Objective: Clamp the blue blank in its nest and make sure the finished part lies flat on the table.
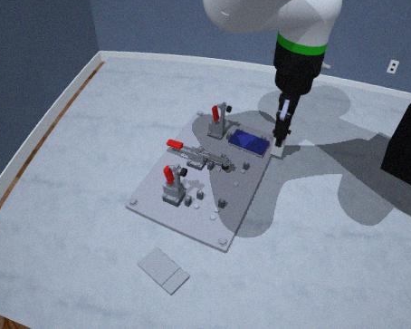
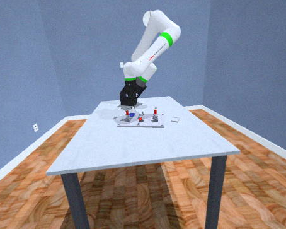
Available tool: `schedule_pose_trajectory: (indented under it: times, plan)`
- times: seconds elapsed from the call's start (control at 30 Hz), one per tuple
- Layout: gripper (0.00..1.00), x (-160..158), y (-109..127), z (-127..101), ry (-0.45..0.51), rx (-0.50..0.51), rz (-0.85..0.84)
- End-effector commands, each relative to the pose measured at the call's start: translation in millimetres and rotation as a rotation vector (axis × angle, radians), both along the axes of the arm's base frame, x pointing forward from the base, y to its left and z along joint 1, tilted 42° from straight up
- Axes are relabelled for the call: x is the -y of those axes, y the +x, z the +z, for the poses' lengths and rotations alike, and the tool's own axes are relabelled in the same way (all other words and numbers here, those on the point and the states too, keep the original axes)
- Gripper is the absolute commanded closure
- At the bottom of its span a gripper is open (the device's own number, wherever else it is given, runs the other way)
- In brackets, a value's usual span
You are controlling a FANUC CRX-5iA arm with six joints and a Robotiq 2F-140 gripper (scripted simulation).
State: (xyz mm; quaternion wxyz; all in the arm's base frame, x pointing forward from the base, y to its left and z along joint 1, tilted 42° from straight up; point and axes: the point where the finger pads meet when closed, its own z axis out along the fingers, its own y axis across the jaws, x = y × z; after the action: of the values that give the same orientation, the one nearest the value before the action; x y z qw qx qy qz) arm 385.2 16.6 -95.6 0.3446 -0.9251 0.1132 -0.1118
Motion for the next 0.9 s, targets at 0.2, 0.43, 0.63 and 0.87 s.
schedule_pose_trajectory:
  times: [0.2,0.43,0.63,0.87]
  plan:
    - [1.0,0.3,0.1,0.0,0.0,0.0,0.0]
    - [1.0,1.3,3.5,0.5,0.0,0.0,0.0]
    - [1.0,1.4,3.9,0.5,0.0,0.0,0.0]
    - [1.0,1.4,3.9,0.5,0.0,0.0,0.0]
